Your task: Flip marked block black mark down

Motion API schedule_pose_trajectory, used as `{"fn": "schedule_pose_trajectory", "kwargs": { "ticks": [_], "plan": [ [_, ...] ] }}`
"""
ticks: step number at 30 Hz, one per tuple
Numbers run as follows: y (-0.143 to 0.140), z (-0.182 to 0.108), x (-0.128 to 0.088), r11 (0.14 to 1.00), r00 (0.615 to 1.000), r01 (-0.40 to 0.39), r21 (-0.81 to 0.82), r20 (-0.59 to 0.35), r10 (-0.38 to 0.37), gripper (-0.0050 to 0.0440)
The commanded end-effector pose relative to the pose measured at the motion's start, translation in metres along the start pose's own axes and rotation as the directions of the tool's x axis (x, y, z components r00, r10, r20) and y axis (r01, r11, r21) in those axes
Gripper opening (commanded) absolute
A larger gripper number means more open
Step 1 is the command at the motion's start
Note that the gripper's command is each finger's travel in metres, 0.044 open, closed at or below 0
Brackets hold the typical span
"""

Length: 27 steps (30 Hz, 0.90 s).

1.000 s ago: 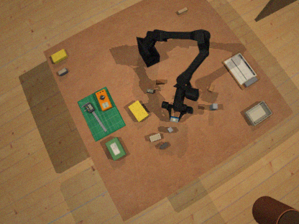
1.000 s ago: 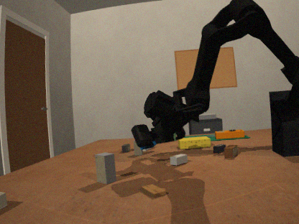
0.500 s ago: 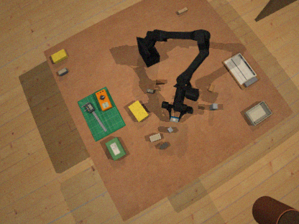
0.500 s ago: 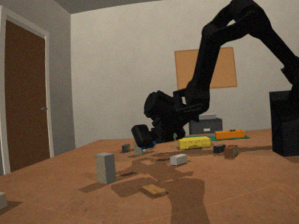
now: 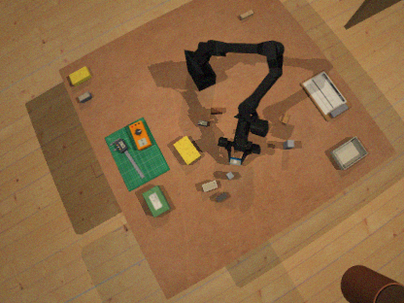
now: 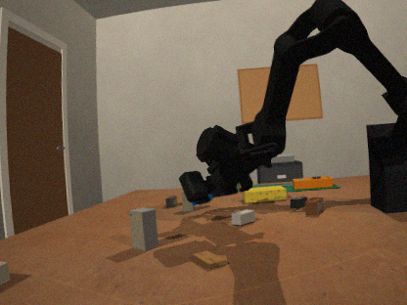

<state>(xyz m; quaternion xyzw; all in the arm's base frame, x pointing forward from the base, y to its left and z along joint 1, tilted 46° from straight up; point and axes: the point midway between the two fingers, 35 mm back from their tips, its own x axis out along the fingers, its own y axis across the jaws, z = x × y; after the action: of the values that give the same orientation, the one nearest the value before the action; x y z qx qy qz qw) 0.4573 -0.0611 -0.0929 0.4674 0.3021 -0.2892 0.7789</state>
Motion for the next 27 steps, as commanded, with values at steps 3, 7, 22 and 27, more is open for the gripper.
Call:
{"fn": "schedule_pose_trajectory", "kwargs": {
  "ticks": [3, 7, 22, 27],
  "plan": [
    [0.007, 0.0, 0.002, 1.0, 1.0, -0.015, 0.005, 0.011, 0.015, -0.005],
    [0.006, -0.002, 0.002, 1.0, 1.0, -0.013, 0.005, 0.009, 0.013, -0.005],
    [0.007, -0.012, 0.008, 1.0, 1.0, -0.015, 0.006, 0.01, 0.015, -0.005],
    [0.007, -0.015, 0.01, 1.0, 1.0, -0.015, 0.006, 0.01, 0.015, -0.005]
  ]
}}
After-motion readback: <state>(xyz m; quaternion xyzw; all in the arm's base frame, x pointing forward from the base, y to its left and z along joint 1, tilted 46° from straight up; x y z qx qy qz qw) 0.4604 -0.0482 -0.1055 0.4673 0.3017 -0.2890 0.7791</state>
